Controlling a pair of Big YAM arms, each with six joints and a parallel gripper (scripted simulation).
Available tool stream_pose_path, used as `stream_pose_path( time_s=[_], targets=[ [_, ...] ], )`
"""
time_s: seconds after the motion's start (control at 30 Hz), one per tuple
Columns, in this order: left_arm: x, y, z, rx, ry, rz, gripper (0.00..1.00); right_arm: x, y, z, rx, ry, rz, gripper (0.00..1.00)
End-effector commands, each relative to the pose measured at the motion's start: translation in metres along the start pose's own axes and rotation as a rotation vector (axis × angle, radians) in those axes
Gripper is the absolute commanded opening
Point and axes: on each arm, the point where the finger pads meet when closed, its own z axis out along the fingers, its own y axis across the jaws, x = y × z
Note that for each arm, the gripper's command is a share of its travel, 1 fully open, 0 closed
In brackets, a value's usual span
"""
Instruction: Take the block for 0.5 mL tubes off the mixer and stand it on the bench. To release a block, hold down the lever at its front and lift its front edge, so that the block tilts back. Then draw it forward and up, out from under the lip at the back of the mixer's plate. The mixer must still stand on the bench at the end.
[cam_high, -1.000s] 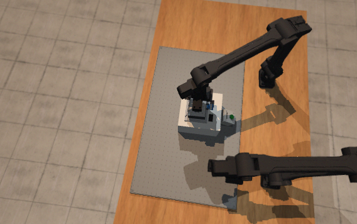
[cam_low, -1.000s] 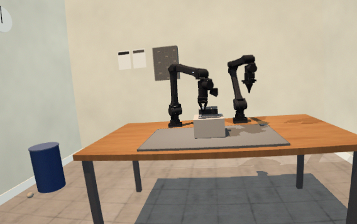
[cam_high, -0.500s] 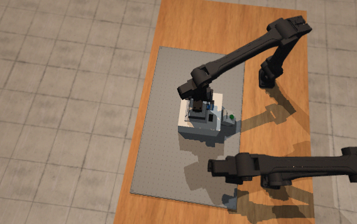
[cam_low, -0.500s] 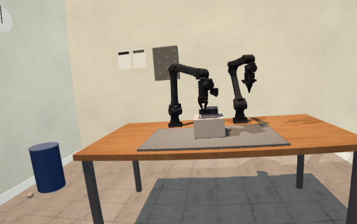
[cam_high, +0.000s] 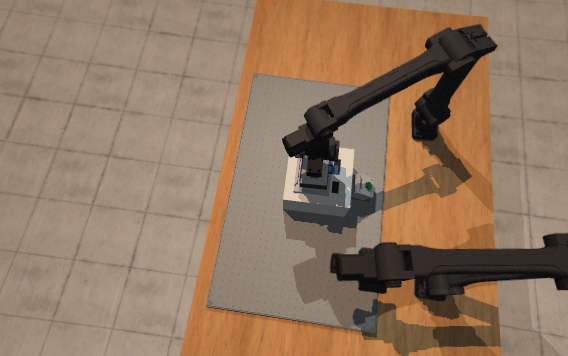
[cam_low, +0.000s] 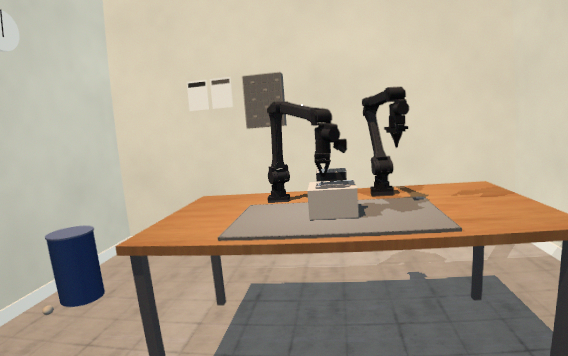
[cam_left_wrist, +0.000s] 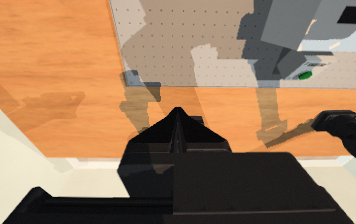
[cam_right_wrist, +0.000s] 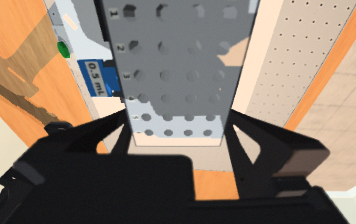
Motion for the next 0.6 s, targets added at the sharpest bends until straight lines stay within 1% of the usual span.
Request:
stream_pose_path(
  time_s=[0.0, 0.27, 0.47, 0.57],
  targets=[
    [-0.003, 0.005, 0.002, -0.002, -0.002, -0.020, 0.00, -0.014, -0.007, -0.073, 0.126, -0.086, -0.016, 0.00],
    [-0.002, 0.004, 0.004, -0.001, 0.002, -0.020, 0.00, -0.018, -0.008, -0.066, 0.118, -0.076, -0.021, 0.00],
    [-0.007, 0.005, -0.006, -0.005, -0.023, -0.020, 0.00, -0.023, -0.011, -0.065, 0.134, -0.086, -0.022, 0.00],
    [-0.010, 0.006, -0.011, -0.007, -0.035, -0.020, 0.00, -0.021, -0.013, -0.066, 0.140, -0.087, -0.013, 0.00]
  ],
)
